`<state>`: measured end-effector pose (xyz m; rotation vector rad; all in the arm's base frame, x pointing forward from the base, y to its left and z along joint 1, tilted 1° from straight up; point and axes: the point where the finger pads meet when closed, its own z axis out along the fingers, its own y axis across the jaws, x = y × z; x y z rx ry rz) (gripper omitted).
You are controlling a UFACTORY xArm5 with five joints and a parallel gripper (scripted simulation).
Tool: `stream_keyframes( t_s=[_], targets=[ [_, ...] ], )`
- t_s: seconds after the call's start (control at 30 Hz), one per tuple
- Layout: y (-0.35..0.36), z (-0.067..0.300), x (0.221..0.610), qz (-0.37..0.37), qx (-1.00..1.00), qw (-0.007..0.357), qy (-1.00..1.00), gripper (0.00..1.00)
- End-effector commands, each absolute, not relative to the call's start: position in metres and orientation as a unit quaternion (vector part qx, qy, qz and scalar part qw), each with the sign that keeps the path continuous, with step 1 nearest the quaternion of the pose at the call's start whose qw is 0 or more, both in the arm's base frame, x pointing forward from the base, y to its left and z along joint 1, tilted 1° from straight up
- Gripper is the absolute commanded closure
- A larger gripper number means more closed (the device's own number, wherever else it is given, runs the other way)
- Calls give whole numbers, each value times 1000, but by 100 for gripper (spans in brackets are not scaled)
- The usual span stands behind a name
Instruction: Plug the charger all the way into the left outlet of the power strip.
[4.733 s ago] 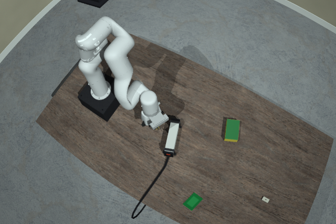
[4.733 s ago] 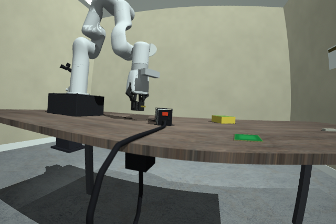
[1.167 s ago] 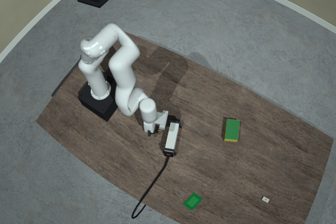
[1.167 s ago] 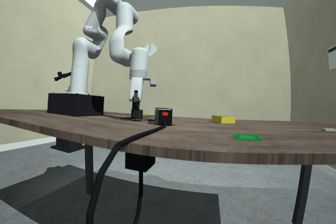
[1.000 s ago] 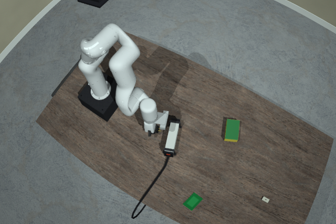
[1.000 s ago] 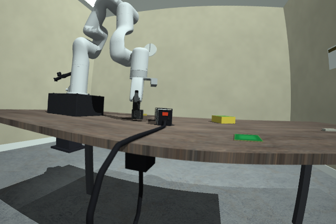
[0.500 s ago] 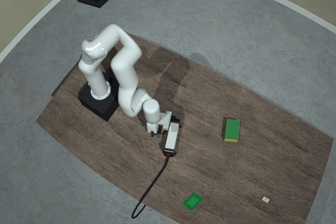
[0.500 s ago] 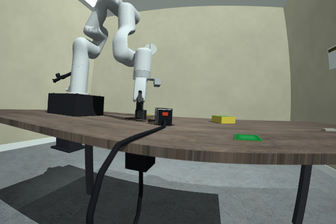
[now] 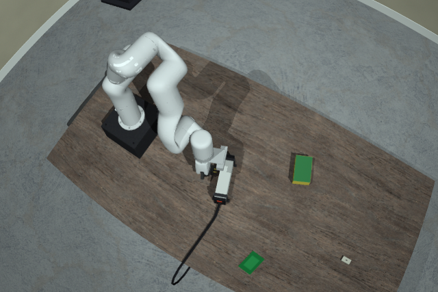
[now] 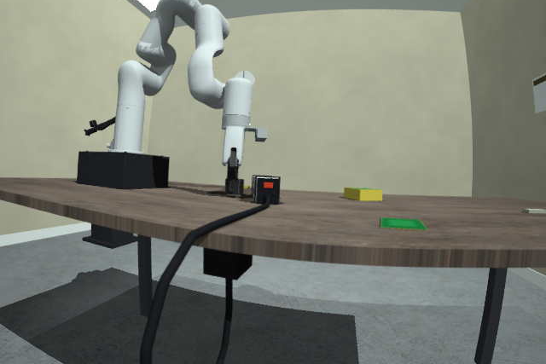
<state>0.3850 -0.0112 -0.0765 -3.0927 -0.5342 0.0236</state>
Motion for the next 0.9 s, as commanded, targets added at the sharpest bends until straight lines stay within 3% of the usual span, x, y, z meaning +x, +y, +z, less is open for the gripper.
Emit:
stream_keyframes(
  t_s=[0.0,0.87],
  targets=[
    [-10,-76,389,6,-985,1,-170,100],
    [-9,-76,394,6,-985,1,-170,100]
  ],
)
